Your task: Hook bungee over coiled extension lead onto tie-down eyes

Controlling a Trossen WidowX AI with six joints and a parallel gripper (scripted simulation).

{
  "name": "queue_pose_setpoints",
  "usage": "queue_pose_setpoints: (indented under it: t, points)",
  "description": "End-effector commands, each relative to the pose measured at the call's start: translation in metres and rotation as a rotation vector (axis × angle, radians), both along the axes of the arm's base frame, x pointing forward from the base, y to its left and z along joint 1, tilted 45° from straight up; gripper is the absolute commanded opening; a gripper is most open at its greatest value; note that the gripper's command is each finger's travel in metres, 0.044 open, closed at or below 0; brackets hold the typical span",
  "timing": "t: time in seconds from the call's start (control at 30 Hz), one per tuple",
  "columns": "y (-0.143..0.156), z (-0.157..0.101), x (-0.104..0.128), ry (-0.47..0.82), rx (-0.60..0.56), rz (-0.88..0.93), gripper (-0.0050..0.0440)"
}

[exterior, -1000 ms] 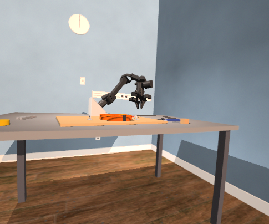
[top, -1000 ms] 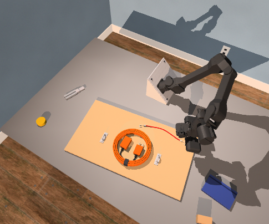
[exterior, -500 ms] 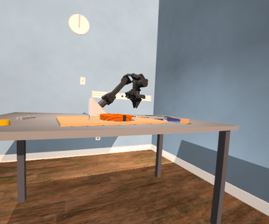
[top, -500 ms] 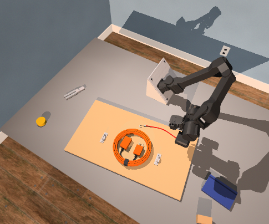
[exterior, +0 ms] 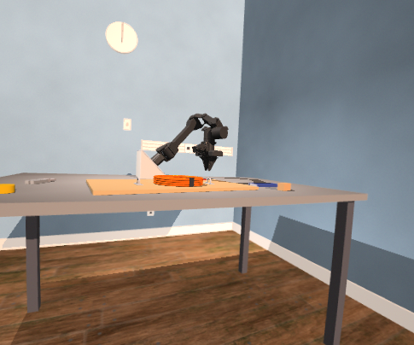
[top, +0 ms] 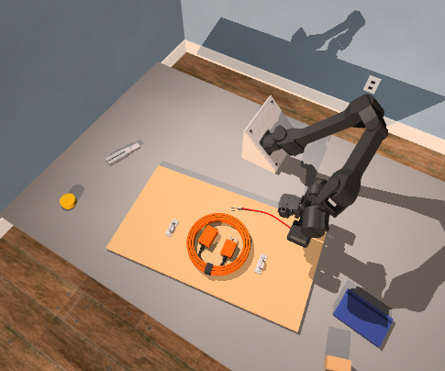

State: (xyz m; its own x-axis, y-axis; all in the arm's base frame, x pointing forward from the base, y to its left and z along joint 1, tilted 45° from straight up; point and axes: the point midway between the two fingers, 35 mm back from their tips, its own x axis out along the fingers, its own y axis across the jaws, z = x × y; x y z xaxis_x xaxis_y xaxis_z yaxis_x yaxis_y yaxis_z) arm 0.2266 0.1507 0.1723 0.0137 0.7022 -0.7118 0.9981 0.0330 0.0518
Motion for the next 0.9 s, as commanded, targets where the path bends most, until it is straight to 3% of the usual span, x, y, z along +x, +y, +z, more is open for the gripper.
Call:
queue_pose_setpoints:
  t: [0.0, 0.87]
  points:
    - [0.003, -0.004, 0.0, 0.003, -0.004, -0.002, 0.015]
    - [0.034, -0.034, -0.001, 0.003, 0.0, -0.004, 0.015]
